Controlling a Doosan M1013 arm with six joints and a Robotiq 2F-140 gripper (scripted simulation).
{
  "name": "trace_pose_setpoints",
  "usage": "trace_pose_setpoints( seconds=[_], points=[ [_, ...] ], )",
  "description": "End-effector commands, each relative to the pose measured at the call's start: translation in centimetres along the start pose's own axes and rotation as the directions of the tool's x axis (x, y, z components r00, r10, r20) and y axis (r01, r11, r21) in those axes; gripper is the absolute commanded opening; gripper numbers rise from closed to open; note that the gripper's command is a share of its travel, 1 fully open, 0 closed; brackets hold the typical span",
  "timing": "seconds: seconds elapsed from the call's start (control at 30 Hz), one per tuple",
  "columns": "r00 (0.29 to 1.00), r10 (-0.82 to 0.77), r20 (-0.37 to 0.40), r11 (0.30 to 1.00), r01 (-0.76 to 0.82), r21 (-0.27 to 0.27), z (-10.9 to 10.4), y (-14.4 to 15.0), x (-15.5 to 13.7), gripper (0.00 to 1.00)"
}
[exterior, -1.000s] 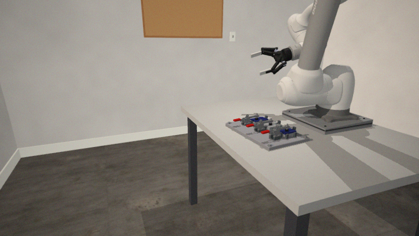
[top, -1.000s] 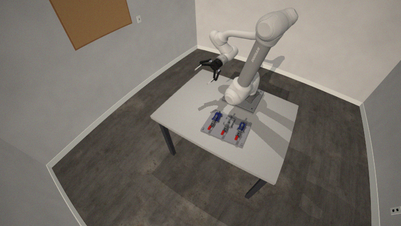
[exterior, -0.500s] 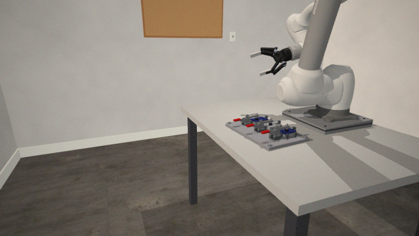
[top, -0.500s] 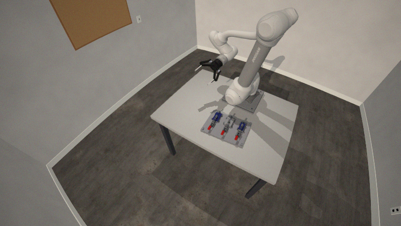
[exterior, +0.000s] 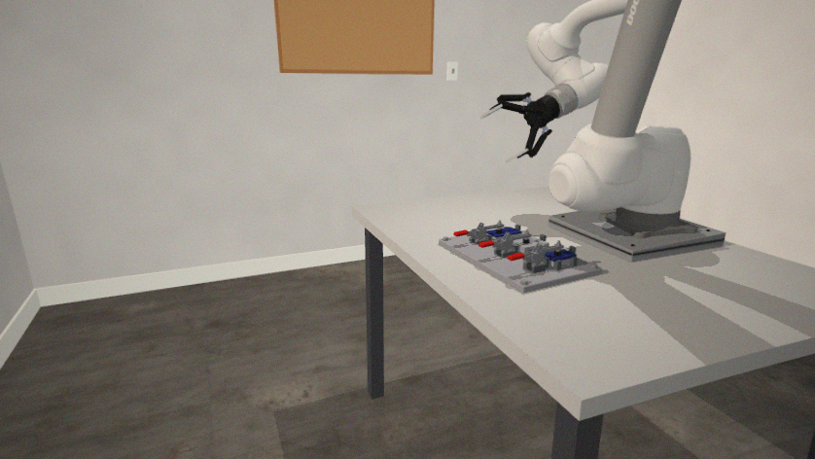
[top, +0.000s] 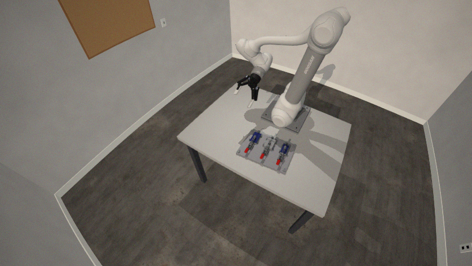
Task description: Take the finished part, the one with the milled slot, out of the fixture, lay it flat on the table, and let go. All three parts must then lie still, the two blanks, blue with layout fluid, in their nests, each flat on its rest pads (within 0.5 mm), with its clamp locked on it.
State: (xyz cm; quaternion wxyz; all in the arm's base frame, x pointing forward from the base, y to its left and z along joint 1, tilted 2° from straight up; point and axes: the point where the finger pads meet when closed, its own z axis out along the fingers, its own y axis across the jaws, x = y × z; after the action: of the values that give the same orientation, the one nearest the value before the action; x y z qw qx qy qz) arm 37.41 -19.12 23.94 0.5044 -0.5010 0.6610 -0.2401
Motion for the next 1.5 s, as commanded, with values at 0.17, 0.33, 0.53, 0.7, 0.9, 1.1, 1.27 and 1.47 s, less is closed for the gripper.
trace_pose_setpoints(
  seconds=[0.17, 0.33, 0.53, 0.7, 0.9, 1.1, 1.27, 1.47],
  points=[
    [0.938, -0.313, 0.149, 0.937, 0.330, -0.111, 2.6, 2.3, -3.0, 1.00],
    [0.870, -0.436, 0.231, 0.872, 0.472, -0.128, 3.5, 3.5, -4.4, 1.00],
    [0.717, -0.596, 0.361, 0.735, 0.668, -0.113, 4.7, 5.2, -6.5, 1.00],
    [0.558, -0.691, 0.459, 0.601, 0.797, -0.065, 5.4, 6.6, -8.0, 1.00],
    [0.375, -0.753, 0.541, 0.453, 0.891, 0.013, 6.0, 8.0, -9.4, 1.00],
    [0.123, -0.780, 0.613, 0.263, 0.954, 0.143, 6.5, 9.7, -11.0, 1.00],
    [-0.086, -0.765, 0.638, 0.114, 0.957, 0.266, 6.9, 11.0, -12.1, 1.00],
    [-0.292, -0.718, 0.632, -0.023, 0.917, 0.398, 7.2, 12.2, -13.2, 1.00]
  ],
)
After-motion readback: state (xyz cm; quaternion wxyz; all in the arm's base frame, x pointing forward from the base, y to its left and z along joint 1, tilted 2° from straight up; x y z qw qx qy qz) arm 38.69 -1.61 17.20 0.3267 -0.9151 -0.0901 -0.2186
